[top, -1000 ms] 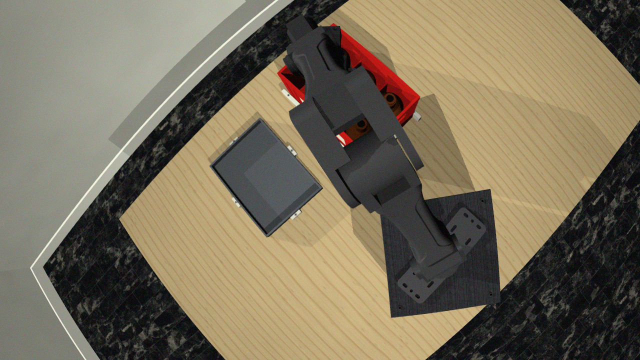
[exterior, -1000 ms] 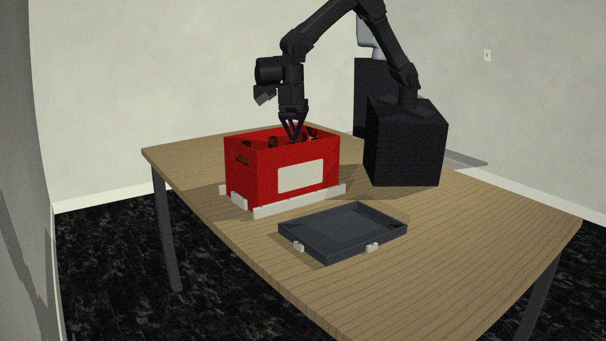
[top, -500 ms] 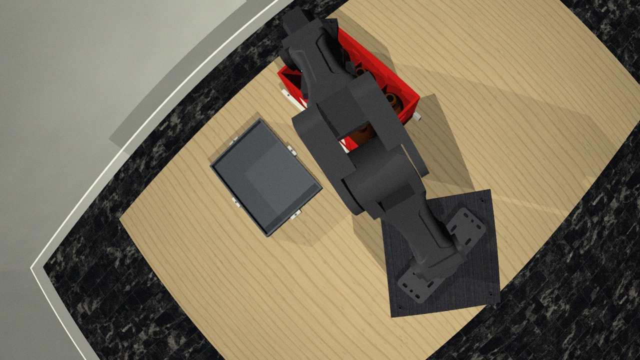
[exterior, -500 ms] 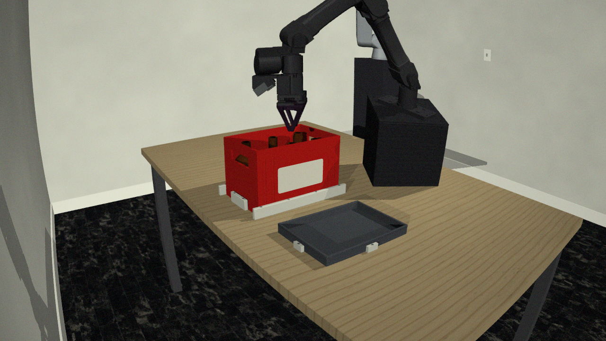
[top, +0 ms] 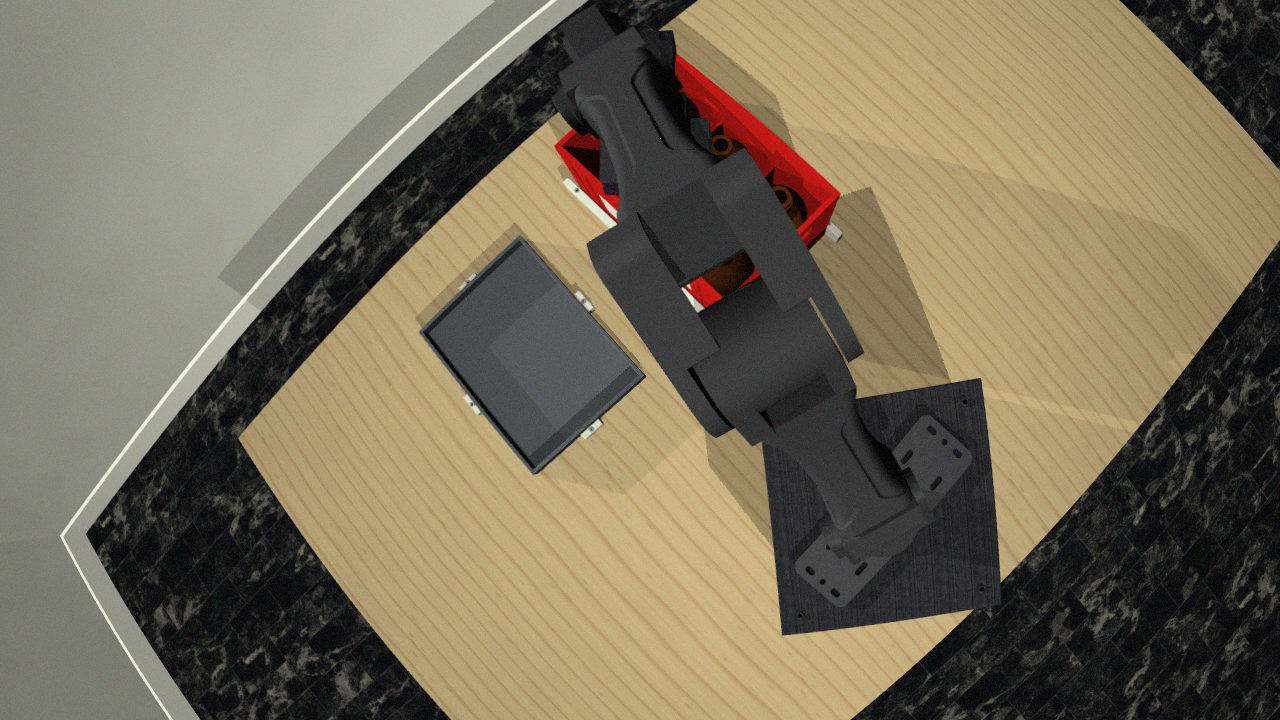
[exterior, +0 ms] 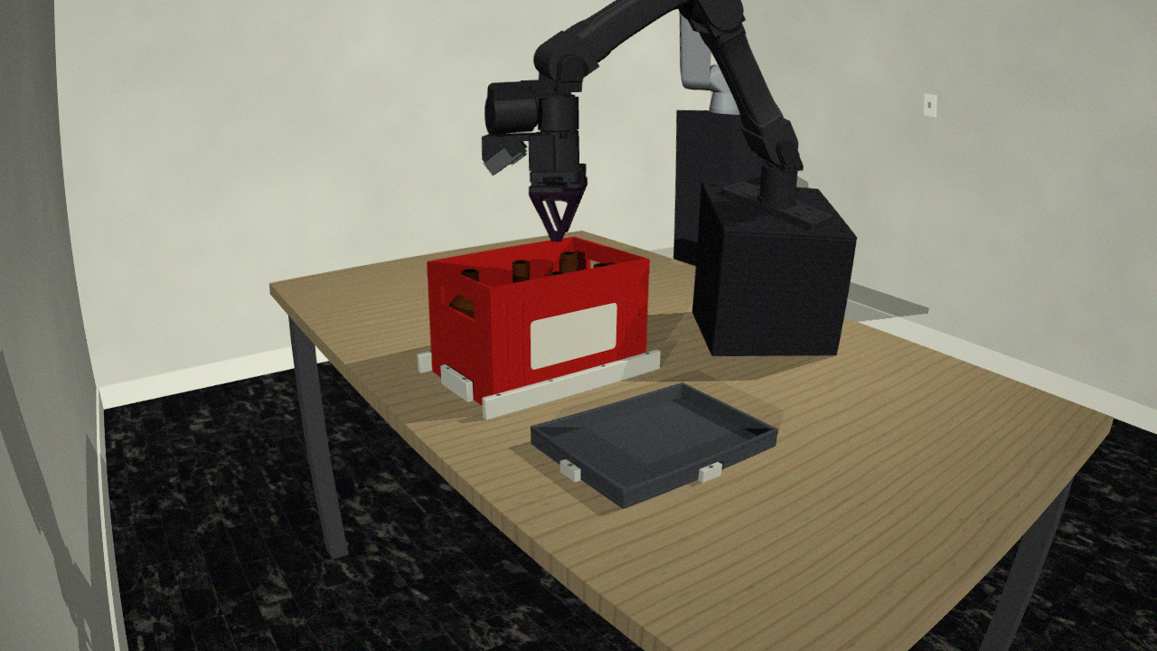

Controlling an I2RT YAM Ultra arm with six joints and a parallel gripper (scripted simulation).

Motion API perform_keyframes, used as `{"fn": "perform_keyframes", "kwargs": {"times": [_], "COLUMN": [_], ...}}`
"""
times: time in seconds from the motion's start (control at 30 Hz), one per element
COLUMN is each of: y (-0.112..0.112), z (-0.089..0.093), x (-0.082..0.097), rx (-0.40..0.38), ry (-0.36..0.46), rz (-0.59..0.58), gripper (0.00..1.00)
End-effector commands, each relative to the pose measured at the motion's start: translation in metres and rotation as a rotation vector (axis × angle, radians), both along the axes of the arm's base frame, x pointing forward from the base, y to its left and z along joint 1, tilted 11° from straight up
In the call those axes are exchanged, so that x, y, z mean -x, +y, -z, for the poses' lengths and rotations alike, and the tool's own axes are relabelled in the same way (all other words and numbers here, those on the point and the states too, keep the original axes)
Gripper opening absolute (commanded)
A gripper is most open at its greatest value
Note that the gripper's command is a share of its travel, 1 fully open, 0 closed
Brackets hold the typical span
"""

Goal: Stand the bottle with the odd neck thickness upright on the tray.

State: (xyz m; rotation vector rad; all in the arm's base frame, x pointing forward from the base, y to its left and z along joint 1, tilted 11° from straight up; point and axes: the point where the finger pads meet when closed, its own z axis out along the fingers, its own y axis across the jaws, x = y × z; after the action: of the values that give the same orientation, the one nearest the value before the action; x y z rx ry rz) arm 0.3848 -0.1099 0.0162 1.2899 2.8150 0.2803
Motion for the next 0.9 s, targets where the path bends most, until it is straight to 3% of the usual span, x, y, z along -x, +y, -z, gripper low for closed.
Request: {"fn": "perform_keyframes", "kwargs": {"times": [0.0, 0.43, 0.47, 0.87], "y": [-0.0130, -0.0130, -0.0141, -0.0141], "z": [-0.0245, -0.0246, -0.0249, -0.0249], "x": [-0.0085, -0.0085, -0.0111, -0.0111], "rx": [0.031, 0.031, 0.035, 0.035], "ry": [-0.053, -0.052, -0.063, -0.063], "rz": [0.012, 0.012, 0.012, 0.013], "gripper": [0.61, 0.61, 0.00, 0.00]}}
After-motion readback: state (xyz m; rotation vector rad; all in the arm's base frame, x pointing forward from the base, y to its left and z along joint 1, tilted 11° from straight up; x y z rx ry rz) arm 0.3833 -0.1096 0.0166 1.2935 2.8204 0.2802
